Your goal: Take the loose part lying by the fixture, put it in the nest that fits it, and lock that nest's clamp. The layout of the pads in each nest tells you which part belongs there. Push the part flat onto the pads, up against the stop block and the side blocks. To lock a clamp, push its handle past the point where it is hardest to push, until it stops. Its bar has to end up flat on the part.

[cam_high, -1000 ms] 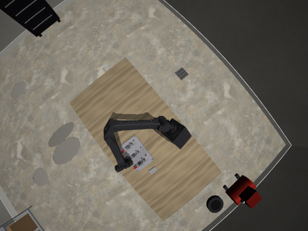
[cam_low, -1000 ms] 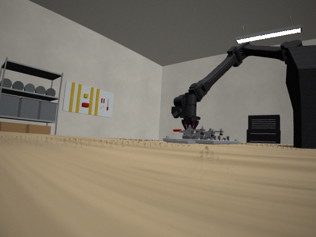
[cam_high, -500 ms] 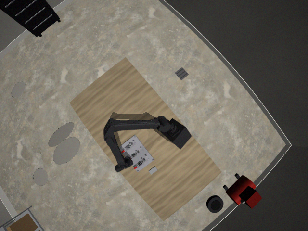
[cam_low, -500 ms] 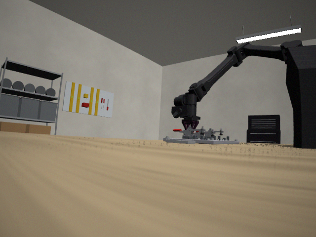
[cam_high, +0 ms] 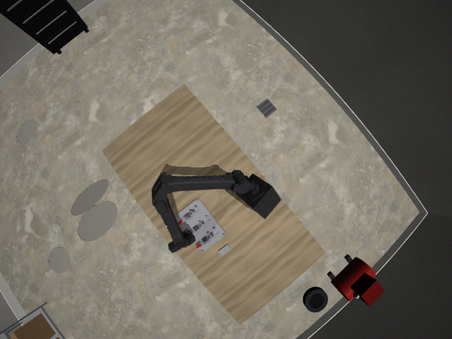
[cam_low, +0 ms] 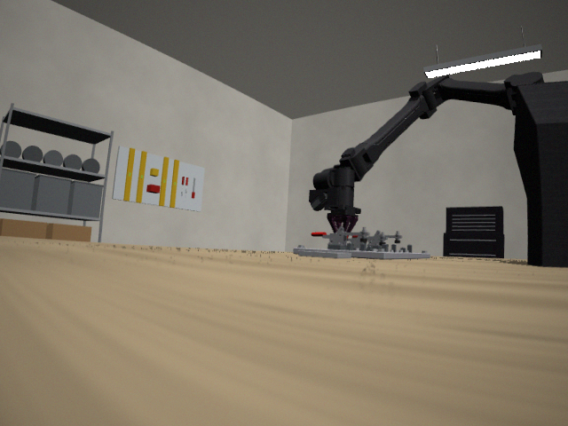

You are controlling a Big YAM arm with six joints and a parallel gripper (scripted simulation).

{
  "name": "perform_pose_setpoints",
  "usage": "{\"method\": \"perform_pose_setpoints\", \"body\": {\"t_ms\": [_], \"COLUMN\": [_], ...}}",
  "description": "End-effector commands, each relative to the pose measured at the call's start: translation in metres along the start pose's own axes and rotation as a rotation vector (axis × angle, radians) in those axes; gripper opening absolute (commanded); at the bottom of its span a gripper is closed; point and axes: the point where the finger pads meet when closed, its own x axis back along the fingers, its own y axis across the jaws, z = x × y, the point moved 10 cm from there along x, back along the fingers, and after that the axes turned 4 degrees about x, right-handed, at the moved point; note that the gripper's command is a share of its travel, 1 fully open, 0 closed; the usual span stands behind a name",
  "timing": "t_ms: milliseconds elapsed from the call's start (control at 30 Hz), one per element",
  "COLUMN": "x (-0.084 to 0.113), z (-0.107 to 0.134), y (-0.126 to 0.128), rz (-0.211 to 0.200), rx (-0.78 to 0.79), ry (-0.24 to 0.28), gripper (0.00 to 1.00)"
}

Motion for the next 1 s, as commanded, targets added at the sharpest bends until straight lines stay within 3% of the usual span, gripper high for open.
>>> {"method": "perform_pose_setpoints", "body": {"t_ms": [0, 967], "x": [0.028, 0.039], "z": [0.007, 0.031], "y": [0.005, 0.006], "rz": [0.004, 0.004], "rx": [0.006, 0.005], "ry": [-0.012, -0.012], "gripper": [0.0, 0.0]}}
